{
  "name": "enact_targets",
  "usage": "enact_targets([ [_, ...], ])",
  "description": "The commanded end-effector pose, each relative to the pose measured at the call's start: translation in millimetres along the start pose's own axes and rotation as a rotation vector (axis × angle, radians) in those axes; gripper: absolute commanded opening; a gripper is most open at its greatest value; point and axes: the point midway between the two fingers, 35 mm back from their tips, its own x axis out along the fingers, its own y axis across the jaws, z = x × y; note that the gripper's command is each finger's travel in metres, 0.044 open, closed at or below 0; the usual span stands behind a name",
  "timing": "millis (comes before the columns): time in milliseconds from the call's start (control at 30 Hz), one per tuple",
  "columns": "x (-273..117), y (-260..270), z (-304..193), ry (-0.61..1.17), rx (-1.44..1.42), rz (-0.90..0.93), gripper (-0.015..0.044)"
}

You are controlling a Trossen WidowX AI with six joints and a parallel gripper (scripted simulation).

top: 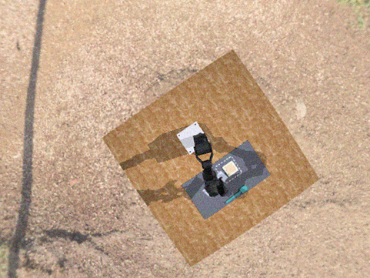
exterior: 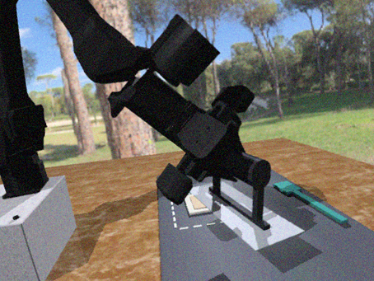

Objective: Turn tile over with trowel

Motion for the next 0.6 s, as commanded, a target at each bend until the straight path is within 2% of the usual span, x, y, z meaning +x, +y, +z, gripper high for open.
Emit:
enact_targets([
  [0,12.3,17.7,-22.4,0.091,-0.117,0.017,0.0],
  [567,55.1,37.1,-140.7,0.509,-0.517,0.027,0.0],
])
